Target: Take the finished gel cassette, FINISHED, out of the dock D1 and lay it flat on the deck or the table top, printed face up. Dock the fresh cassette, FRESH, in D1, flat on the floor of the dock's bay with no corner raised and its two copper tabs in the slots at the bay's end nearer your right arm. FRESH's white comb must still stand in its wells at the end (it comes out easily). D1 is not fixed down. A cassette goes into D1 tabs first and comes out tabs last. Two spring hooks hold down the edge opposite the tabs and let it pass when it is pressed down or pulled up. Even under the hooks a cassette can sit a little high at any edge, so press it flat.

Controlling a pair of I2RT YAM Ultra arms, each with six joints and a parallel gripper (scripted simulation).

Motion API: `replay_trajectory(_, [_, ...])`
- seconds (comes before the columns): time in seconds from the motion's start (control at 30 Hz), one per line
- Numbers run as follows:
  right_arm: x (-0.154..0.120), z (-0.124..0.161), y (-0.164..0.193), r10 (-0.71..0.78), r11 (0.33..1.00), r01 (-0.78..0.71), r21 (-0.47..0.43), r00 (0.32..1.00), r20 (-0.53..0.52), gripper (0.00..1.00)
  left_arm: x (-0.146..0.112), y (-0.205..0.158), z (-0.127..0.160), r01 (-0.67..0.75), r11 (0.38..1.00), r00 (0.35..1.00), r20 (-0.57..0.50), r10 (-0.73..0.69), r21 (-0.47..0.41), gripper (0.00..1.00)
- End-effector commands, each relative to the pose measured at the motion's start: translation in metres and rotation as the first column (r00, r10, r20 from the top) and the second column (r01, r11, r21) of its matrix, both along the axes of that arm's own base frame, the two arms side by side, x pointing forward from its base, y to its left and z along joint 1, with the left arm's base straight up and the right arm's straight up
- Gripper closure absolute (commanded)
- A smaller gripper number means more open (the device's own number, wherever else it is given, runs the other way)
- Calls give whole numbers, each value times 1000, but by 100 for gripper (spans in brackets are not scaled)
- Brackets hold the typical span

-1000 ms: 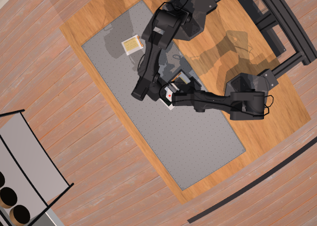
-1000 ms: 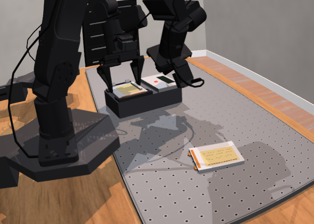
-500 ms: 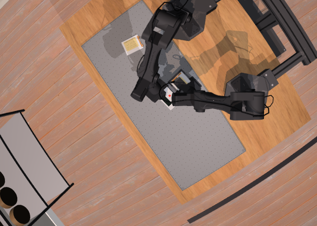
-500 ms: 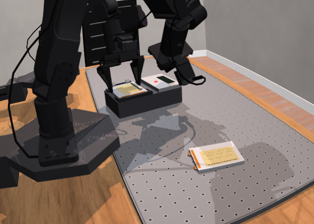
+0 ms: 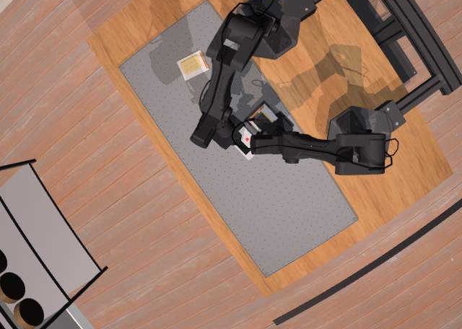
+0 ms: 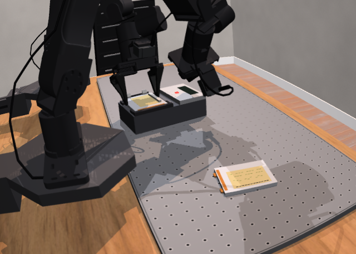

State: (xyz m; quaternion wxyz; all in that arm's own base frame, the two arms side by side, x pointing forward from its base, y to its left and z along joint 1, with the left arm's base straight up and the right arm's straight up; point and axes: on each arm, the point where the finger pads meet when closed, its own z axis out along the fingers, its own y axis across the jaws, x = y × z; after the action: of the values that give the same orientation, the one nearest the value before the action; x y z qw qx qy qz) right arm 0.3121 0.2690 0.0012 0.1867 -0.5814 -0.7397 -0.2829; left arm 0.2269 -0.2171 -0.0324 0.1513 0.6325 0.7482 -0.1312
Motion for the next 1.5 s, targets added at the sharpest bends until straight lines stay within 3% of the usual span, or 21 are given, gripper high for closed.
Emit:
replay_trajectory(0.0, [5, 13, 10, 13, 1000, -14, 28, 999, 31, 100, 3, -3, 3, -1, 1000, 1000, 11, 1, -11, 100])
replay_trajectory(1.47, [-9, -5, 6, 21, 1000, -21, 1, 1000, -19, 100, 3, -3, 3, -1, 1000, 1000, 11, 1, -11, 100])
